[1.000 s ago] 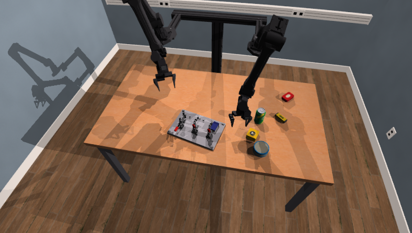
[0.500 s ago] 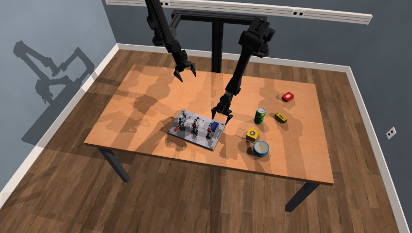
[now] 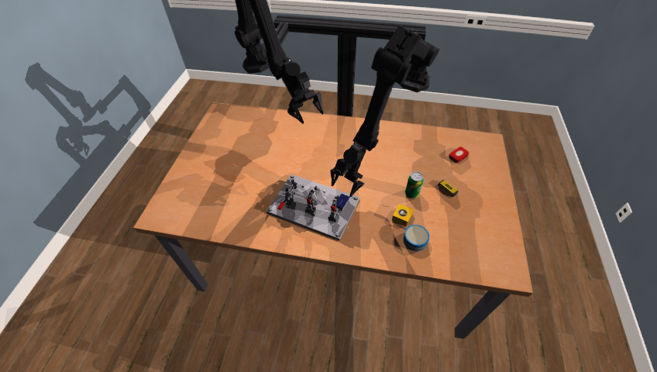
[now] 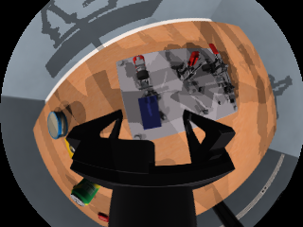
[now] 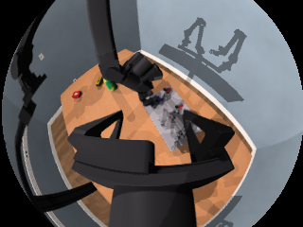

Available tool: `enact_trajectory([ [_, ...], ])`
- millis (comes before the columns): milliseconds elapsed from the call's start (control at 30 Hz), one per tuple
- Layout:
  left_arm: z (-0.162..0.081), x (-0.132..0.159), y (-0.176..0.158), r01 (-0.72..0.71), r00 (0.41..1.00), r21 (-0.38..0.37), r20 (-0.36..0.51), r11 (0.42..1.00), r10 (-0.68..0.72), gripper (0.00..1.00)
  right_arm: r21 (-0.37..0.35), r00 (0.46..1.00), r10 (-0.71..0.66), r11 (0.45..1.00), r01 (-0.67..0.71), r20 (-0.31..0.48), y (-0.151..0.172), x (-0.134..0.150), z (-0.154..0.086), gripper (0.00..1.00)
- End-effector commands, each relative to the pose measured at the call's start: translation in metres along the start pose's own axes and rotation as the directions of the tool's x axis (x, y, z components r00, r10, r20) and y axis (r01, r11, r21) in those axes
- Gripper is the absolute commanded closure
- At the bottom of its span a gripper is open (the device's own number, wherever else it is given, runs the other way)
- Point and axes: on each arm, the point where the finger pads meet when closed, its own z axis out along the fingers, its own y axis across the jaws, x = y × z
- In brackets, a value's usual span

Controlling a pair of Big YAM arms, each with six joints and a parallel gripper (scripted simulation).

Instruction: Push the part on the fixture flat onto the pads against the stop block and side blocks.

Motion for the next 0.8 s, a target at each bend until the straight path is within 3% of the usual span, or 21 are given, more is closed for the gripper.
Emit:
enact_trajectory([
  [0, 0.002, -0.001, 0.005, -0.002, 1.0, -0.008, 0.013, 1.0, 0.002, 0.0, 0.013, 1.0, 0.012, 1.0, -0.012, 0.028, -0.006, -0.013, -0.001, 0.0],
  [167, 0.008, -0.004, 0.023, 0.066, 0.996, -0.023, -0.054, 0.998, -0.068, 0.57, 0.019, 1.0, 0.006, 1.0, -0.007, 0.017, -0.009, -0.003, 0.012, 0.0],
  [267, 0.019, 0.001, 0.038, 0.127, 0.979, -0.043, -0.158, 0.991, -0.132, 0.91, 0.003, 1.0, -0.007, 1.0, 0.007, 0.02, 0.0, 0.001, 0.026, 0.0],
  [333, 0.019, 0.001, 0.038, 0.127, 0.979, -0.043, -0.158, 0.991, -0.132, 0.91, 0.003, 1.0, -0.007, 1.0, 0.007, 0.02, 0.0, 0.001, 0.026, 0.0],
  [367, 0.023, 0.004, 0.045, 0.149, 0.966, -0.054, -0.205, 0.987, -0.157, 1.0, 0.004, 1.0, -0.002, 1.0, 0.002, 0.02, -0.001, 0.003, 0.032, 0.0],
  [533, 0.035, 0.049, 0.057, 0.216, 0.871, -0.101, -0.429, 0.971, -0.238, 1.0, 0.002, 1.0, 0.001, 1.0, -0.001, 0.018, -0.001, 0.011, 0.049, 0.0],
  [767, 0.036, 0.035, 0.036, 0.163, 0.805, -0.113, -0.559, 0.98, -0.198, 1.0, -0.002, 1.0, 0.0, 1.0, 0.0, 0.016, 0.002, 0.014, 0.052, 0.0],
])
